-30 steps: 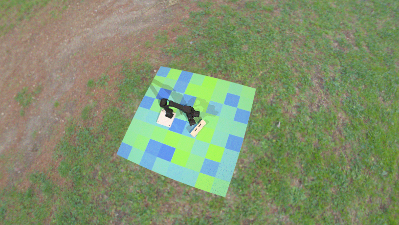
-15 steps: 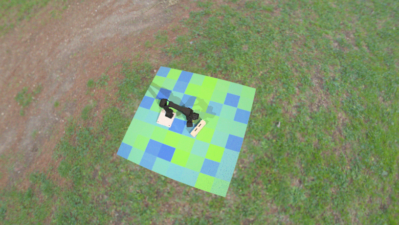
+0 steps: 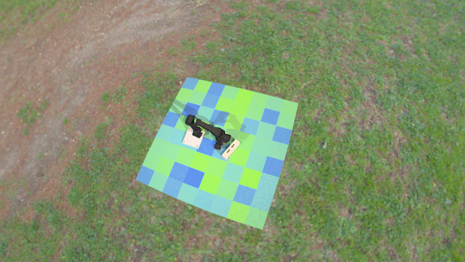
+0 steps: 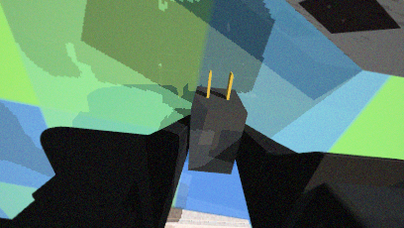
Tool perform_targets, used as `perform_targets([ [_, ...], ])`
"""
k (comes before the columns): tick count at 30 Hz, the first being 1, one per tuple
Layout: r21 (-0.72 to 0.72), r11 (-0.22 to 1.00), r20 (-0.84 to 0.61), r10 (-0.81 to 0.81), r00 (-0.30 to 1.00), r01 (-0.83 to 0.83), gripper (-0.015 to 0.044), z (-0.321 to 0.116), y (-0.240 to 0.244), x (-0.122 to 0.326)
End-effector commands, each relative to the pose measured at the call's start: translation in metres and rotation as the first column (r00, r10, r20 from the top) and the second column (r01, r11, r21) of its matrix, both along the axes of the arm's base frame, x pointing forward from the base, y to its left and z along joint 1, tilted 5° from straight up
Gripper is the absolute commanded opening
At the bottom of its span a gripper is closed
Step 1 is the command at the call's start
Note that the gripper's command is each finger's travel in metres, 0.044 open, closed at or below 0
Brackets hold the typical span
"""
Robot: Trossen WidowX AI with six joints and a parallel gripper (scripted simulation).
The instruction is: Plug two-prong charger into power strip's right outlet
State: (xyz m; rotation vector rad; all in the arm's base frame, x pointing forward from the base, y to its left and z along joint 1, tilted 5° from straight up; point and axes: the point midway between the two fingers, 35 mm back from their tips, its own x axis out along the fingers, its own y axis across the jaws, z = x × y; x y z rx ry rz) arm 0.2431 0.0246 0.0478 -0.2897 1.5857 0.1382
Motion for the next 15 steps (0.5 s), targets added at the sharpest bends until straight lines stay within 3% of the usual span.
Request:
perform_targets([
  [1, 0.007, 0.995, 0.003, -0.096, 0.995, 0.096, 0.0000, -0.003, -0.005, -0.002],
  [15, 0.016, 0.933, 0.017, -0.361, 0.932, 0.361, 0.0000, -0.008, -0.019, -0.006],
])
